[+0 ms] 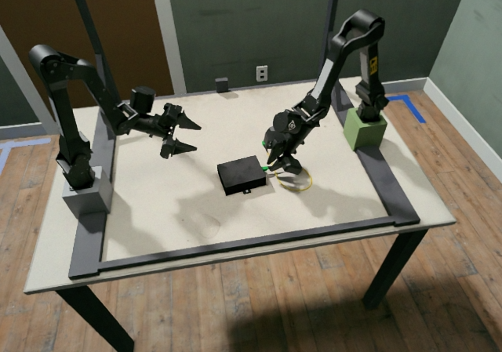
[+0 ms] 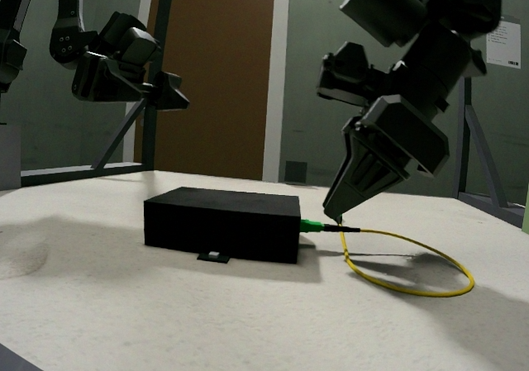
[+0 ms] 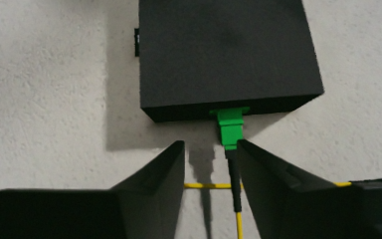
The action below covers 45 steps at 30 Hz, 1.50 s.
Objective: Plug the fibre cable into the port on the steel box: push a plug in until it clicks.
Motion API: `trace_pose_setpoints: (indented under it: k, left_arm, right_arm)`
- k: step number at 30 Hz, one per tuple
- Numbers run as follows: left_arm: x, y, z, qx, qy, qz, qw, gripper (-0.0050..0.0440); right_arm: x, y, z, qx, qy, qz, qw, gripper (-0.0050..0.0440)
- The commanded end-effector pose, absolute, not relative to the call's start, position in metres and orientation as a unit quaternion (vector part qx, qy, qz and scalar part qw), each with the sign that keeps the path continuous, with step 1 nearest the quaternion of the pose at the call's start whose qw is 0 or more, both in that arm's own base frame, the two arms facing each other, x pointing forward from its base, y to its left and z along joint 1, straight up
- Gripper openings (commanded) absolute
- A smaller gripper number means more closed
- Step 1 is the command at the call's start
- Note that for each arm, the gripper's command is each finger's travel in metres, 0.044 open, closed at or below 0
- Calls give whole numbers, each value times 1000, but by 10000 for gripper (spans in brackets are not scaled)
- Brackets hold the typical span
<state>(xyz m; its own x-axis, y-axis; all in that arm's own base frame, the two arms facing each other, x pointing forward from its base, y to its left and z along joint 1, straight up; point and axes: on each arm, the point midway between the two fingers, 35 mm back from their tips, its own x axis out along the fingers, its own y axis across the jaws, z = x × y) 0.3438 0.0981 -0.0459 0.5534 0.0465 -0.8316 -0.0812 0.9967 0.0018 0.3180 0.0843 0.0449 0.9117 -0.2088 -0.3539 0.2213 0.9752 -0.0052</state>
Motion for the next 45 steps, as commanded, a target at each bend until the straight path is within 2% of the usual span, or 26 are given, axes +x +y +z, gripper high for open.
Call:
trace_pose_setpoints:
  k: [1,5,11,17,26,45]
  left_arm:
    - [347,95,-32,-4,419,38,907,136]
    - [345,94,-34,-3,399,42,916,136]
    - [307,80,-54,-19,405,46,913,136]
    - [293,75,-54,-26,383,58,922,136]
    - [302,78,-44,-22,361,60,930,136]
    - [334,82,-68,-21,362,59,930,136]
  right_arm:
    - [321,87,52,26,169,-109,979,440]
    - [321,87,52,26,169,-109,979,440]
    - [321,87,52,26,169,-109,979,440]
    - [321,87,52,26,169,-109,979,440]
    - [321,87,52,26,169,-109,979,440]
    - [321,87,52,26,169,-109,979,440]
